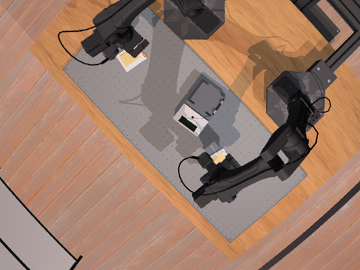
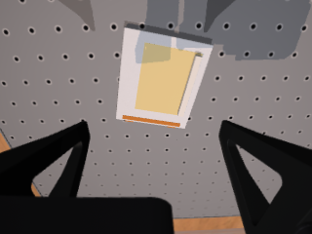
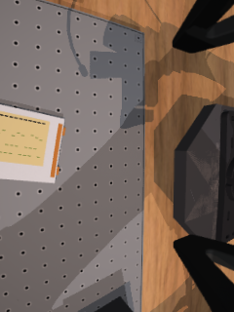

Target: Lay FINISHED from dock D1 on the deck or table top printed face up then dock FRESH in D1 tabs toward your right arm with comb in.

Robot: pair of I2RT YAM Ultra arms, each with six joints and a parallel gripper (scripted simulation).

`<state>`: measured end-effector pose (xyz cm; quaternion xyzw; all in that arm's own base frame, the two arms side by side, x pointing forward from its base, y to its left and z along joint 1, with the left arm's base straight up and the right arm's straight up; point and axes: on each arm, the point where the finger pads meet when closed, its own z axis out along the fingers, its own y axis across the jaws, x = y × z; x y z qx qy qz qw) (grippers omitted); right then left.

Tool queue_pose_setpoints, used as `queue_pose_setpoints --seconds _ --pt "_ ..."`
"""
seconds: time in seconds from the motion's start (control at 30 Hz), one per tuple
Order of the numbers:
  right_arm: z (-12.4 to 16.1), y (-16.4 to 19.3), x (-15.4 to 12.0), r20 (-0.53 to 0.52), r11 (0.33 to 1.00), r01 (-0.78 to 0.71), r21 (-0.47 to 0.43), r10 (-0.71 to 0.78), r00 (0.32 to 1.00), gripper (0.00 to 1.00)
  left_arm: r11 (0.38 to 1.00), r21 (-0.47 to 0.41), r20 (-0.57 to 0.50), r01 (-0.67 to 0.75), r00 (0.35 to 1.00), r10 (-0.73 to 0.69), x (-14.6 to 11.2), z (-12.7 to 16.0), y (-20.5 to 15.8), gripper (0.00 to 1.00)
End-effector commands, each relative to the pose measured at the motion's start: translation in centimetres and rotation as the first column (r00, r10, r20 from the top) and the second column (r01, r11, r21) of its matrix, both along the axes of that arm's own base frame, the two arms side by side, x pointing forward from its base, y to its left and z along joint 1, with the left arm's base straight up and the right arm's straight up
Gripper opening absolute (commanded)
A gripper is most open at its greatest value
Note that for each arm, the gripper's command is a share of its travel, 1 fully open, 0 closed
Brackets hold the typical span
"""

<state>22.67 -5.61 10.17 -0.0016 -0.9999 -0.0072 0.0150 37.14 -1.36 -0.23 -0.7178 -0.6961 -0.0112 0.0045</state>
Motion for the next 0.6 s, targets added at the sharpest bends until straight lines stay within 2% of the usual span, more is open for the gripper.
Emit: queue_pose_setpoints --seconds 0.0,0.23,0.47,0.53,0.57 --pt "1.11 -0.62 0.60 0.029 1.000 0.009 -0.014 -0.008 1.000 1.00 0.993 0.019 0.025 -0.117 0.993 0.116 0.72 1.42 -0.18 0.98" --pt "1.11 -0.62 0.60 0.029 1.000 0.009 -0.014 -0.008 1.000 1.00 0.939 0.049 0.040 -0.341 0.940 0.339 0.60 1.42 -0.30 0.98" --pt "1.11 -0.62 0.60 0.029 1.000 0.009 -0.014 -0.008 1.000 1.00 0.834 0.070 0.073 -0.547 0.837 0.542 0.52 1.42 -0.38 0.98" --pt "1.11 -0.62 0.60 0.029 1.000 0.009 -0.014 -0.008 1.000 1.00 0.834 0.070 0.073 -0.547 0.837 0.542 0.52 1.42 -0.38 0.98" --pt "1.11 -0.62 0.60 0.029 1.000 0.009 -0.014 -0.008 1.000 1.00 0.816 0.072 0.079 -0.574 0.818 0.569 0.49 1.42 -0.42 0.98"
